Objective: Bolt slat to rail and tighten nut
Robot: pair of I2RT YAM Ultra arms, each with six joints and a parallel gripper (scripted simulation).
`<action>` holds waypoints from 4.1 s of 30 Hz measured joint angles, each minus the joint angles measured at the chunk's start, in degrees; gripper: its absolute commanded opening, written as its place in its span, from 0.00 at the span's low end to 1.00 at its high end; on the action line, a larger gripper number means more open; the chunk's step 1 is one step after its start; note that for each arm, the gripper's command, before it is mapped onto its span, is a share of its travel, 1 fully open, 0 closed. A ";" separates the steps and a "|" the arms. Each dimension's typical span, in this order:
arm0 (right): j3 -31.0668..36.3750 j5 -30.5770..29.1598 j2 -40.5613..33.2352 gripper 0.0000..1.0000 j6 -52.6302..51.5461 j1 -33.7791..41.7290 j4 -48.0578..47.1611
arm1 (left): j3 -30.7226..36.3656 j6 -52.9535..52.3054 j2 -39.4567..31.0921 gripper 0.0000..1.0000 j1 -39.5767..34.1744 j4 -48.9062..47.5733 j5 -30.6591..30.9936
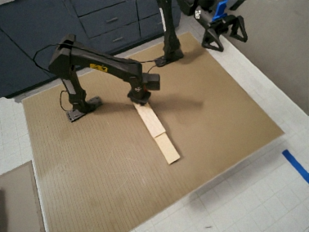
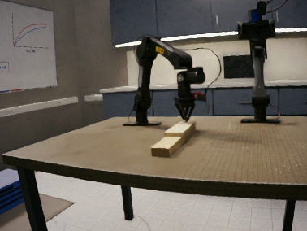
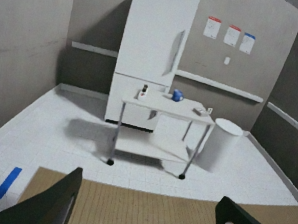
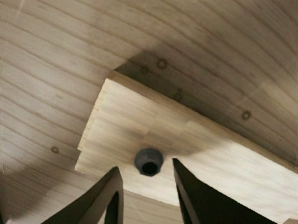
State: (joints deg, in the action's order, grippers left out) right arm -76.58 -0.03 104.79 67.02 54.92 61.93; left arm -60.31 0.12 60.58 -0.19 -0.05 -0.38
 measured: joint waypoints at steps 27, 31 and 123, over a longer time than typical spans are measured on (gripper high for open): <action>0.00 0.00 0.35 0.34 0.00 0.00 -0.63 | 0.00 0.00 0.00 1.00 0.00 0.00 0.00; 0.02 0.00 0.66 0.20 0.00 0.00 -0.79 | 0.00 0.00 0.00 1.00 0.00 0.00 0.00; 0.00 0.00 0.63 0.12 0.00 0.00 -0.85 | 0.00 0.00 0.00 1.00 0.00 0.00 0.00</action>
State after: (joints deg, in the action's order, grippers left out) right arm -76.58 -0.03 105.43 67.02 54.92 61.08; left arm -60.31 0.12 60.58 -0.19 -0.05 -0.38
